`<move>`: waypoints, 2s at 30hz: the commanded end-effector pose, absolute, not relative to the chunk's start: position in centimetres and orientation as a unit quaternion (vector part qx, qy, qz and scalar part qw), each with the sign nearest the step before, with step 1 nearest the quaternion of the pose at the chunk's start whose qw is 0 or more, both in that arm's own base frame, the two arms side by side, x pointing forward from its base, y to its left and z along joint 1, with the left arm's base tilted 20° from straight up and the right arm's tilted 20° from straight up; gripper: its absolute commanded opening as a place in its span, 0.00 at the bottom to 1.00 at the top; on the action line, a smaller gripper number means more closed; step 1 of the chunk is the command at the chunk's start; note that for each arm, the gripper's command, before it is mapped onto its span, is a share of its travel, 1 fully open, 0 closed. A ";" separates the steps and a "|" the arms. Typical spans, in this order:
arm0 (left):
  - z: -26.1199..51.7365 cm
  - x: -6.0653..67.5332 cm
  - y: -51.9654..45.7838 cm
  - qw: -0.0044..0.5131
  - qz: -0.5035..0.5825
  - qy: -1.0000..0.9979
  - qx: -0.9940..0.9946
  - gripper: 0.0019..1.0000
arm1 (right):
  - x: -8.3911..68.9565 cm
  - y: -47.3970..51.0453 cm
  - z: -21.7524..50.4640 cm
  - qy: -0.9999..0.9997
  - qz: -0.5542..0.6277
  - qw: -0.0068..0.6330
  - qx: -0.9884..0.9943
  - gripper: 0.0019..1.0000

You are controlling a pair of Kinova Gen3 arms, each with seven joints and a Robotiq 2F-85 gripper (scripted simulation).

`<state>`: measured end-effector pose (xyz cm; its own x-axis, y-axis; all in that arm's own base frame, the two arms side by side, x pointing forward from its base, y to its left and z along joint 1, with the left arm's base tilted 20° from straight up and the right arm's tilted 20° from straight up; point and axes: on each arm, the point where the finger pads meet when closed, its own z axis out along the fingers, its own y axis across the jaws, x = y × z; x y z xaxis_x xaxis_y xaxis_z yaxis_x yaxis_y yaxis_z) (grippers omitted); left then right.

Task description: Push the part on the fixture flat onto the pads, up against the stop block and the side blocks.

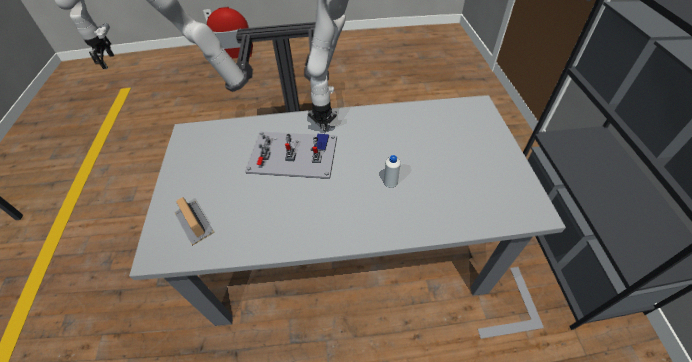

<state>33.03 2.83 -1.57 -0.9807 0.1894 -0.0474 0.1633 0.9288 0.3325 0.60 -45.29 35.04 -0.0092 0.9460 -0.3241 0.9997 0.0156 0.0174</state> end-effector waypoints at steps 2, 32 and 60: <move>-1.5 33.1 2.8 0.040 0.166 0.981 0.090 0.10 | 0.6 -45.3 35.1 0.702 -0.110 0.124 0.693 1.00; -2.0 33.1 3.0 0.040 0.166 0.981 0.090 0.10 | 0.6 -45.3 35.1 0.702 -0.110 0.124 0.693 1.00; -2.0 33.1 3.0 0.040 0.166 0.981 0.090 0.10 | 0.6 -45.3 35.1 0.702 -0.110 0.124 0.693 1.00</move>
<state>33.08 2.98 -2.04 -0.9807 0.1894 -0.0474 0.1633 0.9288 0.3325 0.60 -45.29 35.04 -0.0092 0.9460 -0.3241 0.9997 0.0156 0.0174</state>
